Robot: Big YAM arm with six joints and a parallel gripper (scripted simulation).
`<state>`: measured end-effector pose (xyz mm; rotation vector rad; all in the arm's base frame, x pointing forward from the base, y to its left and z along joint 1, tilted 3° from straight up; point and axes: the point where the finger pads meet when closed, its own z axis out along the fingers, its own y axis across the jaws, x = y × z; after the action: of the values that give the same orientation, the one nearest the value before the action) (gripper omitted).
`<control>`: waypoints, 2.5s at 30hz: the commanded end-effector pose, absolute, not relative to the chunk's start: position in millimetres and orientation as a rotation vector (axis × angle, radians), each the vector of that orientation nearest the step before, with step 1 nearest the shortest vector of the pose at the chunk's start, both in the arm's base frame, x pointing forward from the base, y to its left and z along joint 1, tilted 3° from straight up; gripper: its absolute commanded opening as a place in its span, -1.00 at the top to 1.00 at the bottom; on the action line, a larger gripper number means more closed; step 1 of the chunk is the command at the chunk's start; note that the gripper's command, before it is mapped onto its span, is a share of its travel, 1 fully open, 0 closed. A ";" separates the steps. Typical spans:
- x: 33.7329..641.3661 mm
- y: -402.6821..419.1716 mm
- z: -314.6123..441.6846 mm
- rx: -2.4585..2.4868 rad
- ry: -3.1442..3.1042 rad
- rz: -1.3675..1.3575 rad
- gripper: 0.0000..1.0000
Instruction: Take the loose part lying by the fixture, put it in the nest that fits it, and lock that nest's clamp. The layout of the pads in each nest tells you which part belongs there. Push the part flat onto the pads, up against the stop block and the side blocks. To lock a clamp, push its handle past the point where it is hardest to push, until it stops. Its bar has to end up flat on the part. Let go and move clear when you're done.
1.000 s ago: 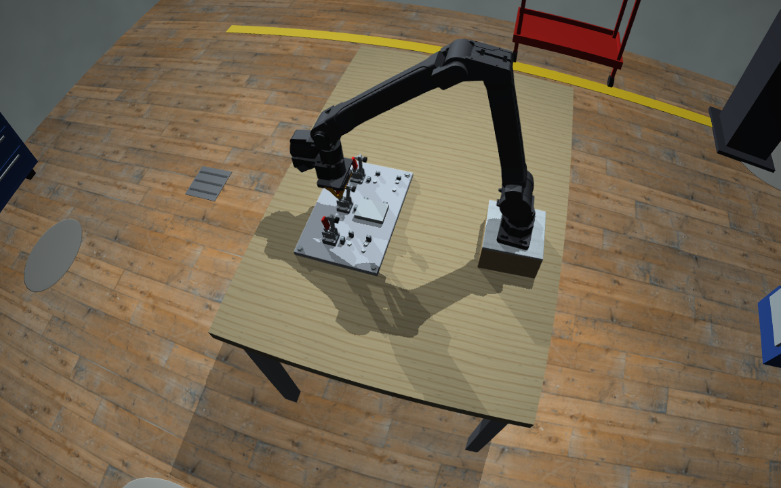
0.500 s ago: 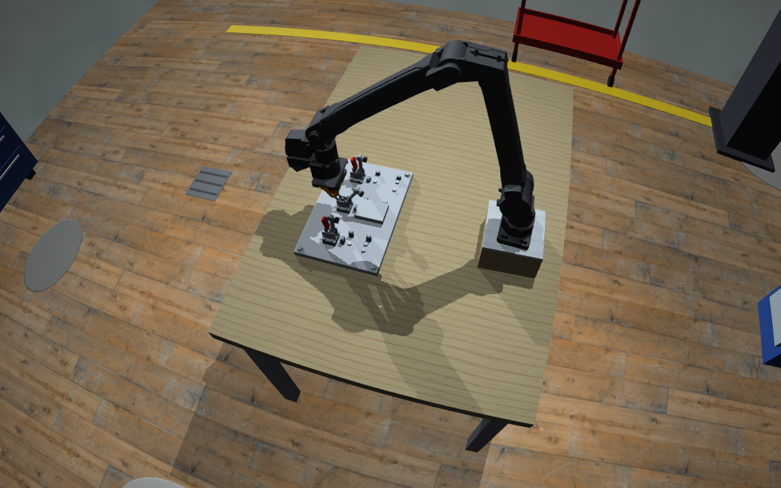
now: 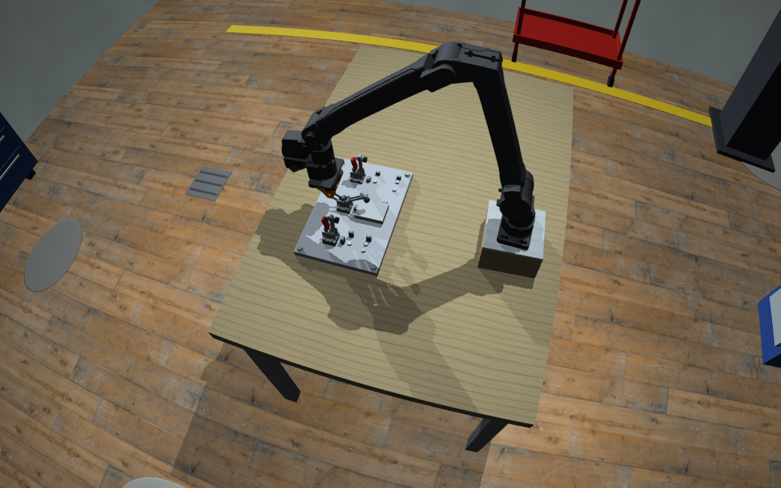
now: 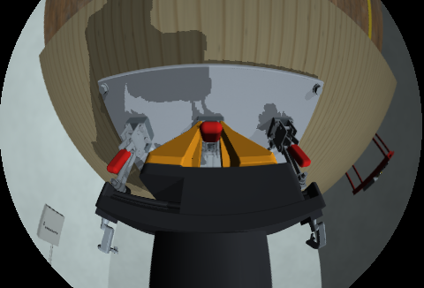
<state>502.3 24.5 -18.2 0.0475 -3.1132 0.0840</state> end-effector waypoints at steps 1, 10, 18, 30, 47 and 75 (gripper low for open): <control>544.5 17.6 -27.8 0.045 -3.191 0.087 1.00; 546.1 17.4 -31.8 0.045 -3.191 0.087 1.00; 546.9 17.3 -34.0 0.045 -3.191 0.087 1.00; 547.0 17.3 -34.3 0.045 -3.191 0.087 1.00; 547.0 17.3 -34.3 0.045 -3.191 0.087 1.00; 540.8 21.2 -20.9 0.057 -3.199 0.086 0.11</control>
<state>521.1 23.2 -43.0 0.0414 -3.1400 0.0830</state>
